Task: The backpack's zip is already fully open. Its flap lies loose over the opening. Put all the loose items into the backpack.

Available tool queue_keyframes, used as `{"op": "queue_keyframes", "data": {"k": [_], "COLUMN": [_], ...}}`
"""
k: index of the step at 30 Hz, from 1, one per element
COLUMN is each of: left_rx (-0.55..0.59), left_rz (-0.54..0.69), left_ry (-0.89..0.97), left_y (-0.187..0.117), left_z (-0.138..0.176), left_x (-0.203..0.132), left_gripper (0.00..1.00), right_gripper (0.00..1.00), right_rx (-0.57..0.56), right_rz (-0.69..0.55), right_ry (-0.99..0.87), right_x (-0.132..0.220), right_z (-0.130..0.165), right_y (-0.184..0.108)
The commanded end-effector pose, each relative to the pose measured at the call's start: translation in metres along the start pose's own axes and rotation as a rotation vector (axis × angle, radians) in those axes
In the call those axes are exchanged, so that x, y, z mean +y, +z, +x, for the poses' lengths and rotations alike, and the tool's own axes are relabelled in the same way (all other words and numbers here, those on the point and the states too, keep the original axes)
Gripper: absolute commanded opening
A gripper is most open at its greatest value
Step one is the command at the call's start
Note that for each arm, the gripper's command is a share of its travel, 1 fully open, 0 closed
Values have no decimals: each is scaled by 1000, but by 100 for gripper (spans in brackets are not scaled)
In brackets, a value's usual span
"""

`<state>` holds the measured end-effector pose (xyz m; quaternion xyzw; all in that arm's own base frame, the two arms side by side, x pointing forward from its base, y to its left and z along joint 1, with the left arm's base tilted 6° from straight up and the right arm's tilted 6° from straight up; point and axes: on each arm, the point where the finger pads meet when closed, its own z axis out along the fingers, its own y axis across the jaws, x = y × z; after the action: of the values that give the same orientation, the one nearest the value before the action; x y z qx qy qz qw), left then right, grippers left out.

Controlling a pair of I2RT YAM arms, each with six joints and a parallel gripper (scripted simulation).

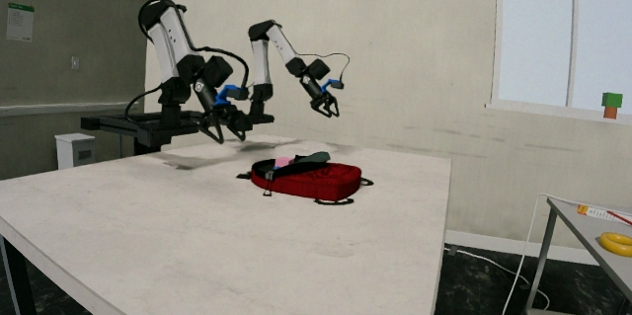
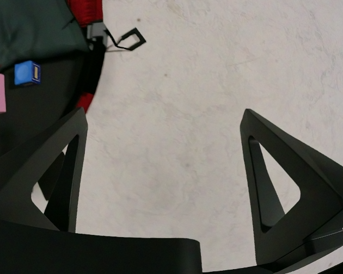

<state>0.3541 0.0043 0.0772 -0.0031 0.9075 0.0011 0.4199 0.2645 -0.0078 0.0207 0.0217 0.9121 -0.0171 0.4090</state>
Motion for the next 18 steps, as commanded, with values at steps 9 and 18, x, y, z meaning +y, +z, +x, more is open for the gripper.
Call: {"op": "queue_keyframes", "data": {"k": [9, 18], "left_rx": [-18, -18], "left_rz": [5, 5], "left_ry": [5, 5], "left_y": [-2, -2], "left_z": [-6, -6], "left_x": [-2, -2], "left_gripper": [90, 90], "right_gripper": [90, 90], "right_rx": [-30, -13], "right_rz": [-82, -40], "right_ry": [-69, -44], "right_x": [-20, 1], "right_z": [-47, -95], "right_y": [13, 27]}}
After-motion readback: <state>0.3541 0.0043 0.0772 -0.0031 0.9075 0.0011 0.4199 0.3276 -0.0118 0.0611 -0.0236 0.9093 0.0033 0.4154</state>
